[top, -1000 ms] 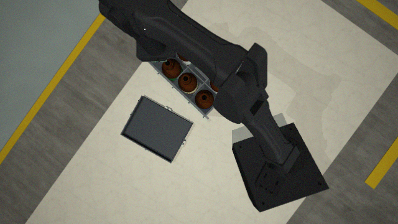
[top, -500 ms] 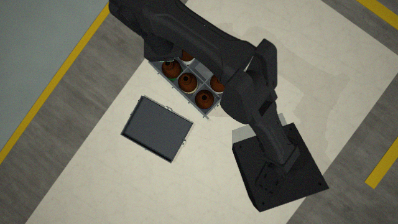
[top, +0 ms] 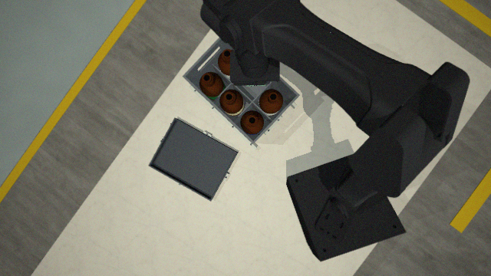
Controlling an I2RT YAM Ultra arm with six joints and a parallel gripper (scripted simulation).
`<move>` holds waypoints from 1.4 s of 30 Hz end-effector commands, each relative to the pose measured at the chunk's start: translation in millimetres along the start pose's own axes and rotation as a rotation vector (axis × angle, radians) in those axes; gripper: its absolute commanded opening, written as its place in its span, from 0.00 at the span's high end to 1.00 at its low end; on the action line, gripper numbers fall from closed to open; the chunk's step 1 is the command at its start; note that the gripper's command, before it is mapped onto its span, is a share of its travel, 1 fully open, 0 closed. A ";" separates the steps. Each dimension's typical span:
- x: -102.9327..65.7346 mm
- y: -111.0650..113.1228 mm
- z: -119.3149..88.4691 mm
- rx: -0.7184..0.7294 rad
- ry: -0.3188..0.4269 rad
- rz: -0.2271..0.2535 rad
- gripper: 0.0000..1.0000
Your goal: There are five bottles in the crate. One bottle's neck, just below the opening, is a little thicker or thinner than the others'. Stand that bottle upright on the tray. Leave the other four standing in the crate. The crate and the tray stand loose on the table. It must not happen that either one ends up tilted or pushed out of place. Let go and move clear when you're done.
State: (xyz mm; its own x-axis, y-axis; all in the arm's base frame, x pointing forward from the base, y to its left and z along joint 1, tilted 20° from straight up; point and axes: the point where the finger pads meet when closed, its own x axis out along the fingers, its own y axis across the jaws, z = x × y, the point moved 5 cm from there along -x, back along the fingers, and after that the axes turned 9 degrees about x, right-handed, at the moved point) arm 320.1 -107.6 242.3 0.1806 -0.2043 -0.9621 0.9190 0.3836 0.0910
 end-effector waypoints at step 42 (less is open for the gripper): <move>-3.3 -50.8 -15.3 -0.018 -0.096 0.115 0.39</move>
State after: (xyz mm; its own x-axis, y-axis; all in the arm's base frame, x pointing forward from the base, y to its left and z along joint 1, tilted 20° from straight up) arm 265.5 -110.9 219.1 0.2566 -0.2091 -0.9436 0.8933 0.4241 0.1490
